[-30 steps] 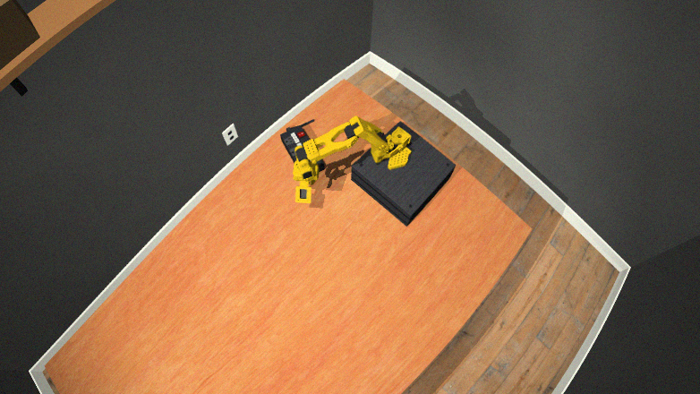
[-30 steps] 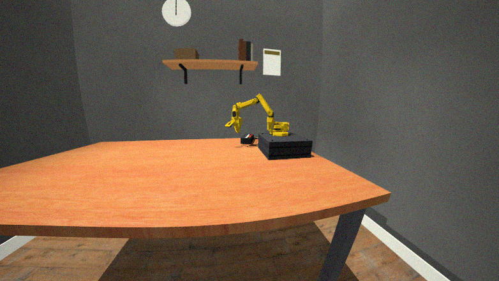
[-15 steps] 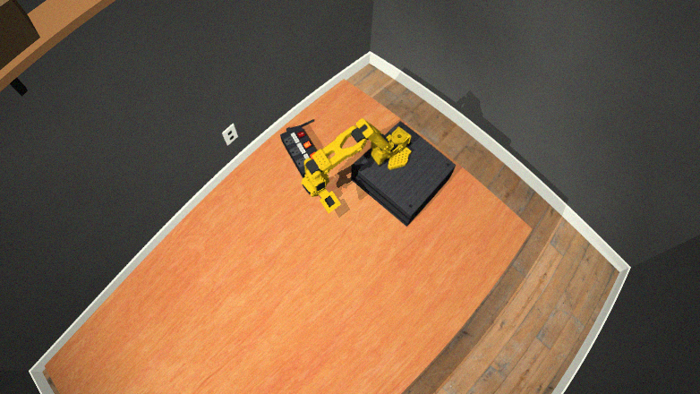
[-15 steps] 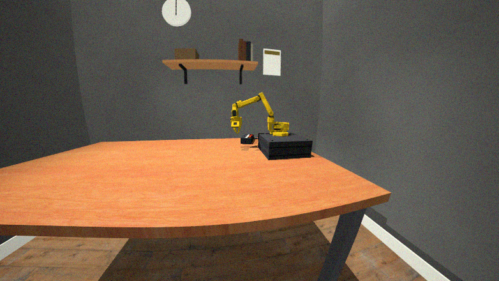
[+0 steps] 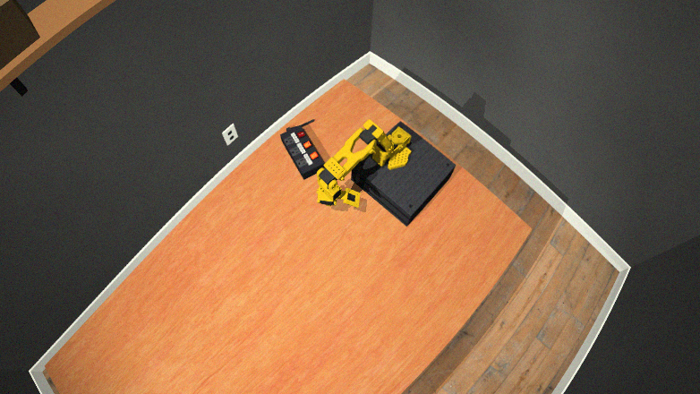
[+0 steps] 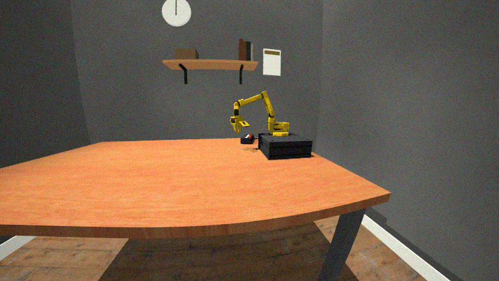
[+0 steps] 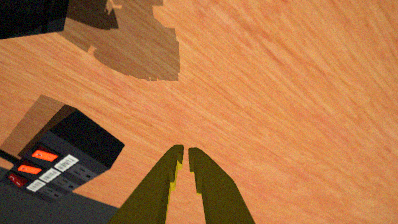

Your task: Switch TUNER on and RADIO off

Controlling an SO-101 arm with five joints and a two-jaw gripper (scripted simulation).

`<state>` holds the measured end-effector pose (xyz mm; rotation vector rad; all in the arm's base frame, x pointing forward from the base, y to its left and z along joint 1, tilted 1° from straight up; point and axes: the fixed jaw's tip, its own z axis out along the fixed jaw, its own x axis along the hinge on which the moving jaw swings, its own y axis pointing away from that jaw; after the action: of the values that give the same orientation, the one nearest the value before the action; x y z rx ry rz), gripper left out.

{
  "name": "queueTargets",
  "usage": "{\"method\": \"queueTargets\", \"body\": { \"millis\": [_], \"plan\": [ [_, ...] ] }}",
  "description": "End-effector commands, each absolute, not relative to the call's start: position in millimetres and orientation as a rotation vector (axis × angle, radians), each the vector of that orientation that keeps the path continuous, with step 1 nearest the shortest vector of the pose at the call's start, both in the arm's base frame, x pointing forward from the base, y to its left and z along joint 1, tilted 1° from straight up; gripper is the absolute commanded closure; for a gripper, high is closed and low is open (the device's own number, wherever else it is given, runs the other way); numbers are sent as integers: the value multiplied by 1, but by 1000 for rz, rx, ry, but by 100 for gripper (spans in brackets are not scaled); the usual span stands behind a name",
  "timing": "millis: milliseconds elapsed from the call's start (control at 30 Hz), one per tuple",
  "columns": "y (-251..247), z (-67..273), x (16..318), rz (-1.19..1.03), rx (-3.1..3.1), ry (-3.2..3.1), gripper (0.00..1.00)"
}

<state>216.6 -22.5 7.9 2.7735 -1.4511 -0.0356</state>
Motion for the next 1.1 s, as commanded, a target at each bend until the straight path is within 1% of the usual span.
{"method": "queueTargets", "body": {
  "millis": [0, 333, 400, 500, 900, 967, 1067],
  "plan": [
    [-10, 10, 216, 0, 2929, -1135, 100],
    [17, 12, 211, 1, 3125, -325, 100],
    [17, 12, 211, 1, 3125, -325, 100],
    [25, 13, 209, 2, 3141, -88, 100],
    [52, 15, 197, 4, 3043, 780, 100],
    [52, 15, 197, 4, 3043, 780, 100],
    [59, 15, 194, 4, 2988, 970, 100]
  ]
}}
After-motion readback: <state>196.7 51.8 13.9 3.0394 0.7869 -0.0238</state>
